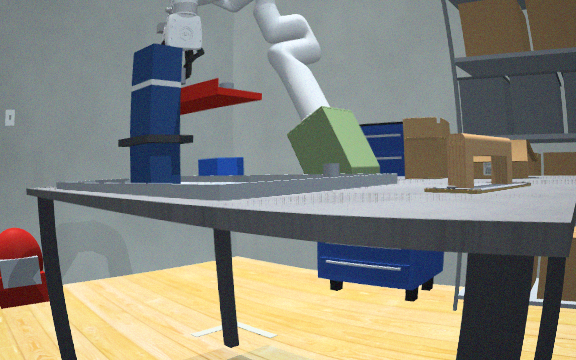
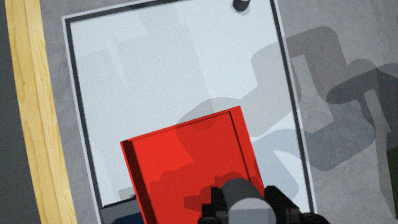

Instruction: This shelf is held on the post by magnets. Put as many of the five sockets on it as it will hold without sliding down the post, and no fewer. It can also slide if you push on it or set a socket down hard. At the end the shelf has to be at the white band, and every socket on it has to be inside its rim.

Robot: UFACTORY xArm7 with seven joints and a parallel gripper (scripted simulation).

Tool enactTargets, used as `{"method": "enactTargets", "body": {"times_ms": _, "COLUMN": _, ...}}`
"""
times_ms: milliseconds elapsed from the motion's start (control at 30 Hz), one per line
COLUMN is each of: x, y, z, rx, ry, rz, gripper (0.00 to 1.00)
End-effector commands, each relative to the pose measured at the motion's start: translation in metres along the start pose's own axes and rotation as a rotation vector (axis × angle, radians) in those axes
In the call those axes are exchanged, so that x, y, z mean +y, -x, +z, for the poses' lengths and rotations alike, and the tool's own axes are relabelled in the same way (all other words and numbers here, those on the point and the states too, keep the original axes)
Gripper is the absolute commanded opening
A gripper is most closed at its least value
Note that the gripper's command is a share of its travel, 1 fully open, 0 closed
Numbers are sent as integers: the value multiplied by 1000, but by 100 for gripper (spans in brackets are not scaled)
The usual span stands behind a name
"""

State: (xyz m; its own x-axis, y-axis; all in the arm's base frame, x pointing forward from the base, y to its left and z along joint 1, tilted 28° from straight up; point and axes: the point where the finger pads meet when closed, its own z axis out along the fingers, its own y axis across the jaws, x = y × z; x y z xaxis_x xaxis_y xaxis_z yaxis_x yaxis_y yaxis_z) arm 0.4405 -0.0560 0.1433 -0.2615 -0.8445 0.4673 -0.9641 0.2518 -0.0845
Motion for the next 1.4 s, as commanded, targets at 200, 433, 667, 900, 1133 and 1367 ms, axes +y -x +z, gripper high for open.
{"method": "enactTargets", "body": {"times_ms": 200, "x": -1, "y": 1, "z": 8, "rx": -2, "ry": -3, "rz": -1, "gripper": 0}}
{"method": "enactTargets", "body": {"times_ms": 433, "x": -2, "y": 1, "z": 26, "rx": -2, "ry": -3, "rz": -1, "gripper": 0}}
{"method": "enactTargets", "body": {"times_ms": 667, "x": -2, "y": 1, "z": 28, "rx": -2, "ry": -3, "rz": -1, "gripper": 0}}
{"method": "enactTargets", "body": {"times_ms": 900, "x": -2, "y": 1, "z": 35, "rx": -2, "ry": -3, "rz": -1, "gripper": 0}}
{"method": "enactTargets", "body": {"times_ms": 1133, "x": -2, "y": 1, "z": 45, "rx": -2, "ry": -3, "rz": -1, "gripper": 0}}
{"method": "enactTargets", "body": {"times_ms": 1367, "x": -2, "y": 1, "z": 46, "rx": -2, "ry": -3, "rz": -1, "gripper": 0}}
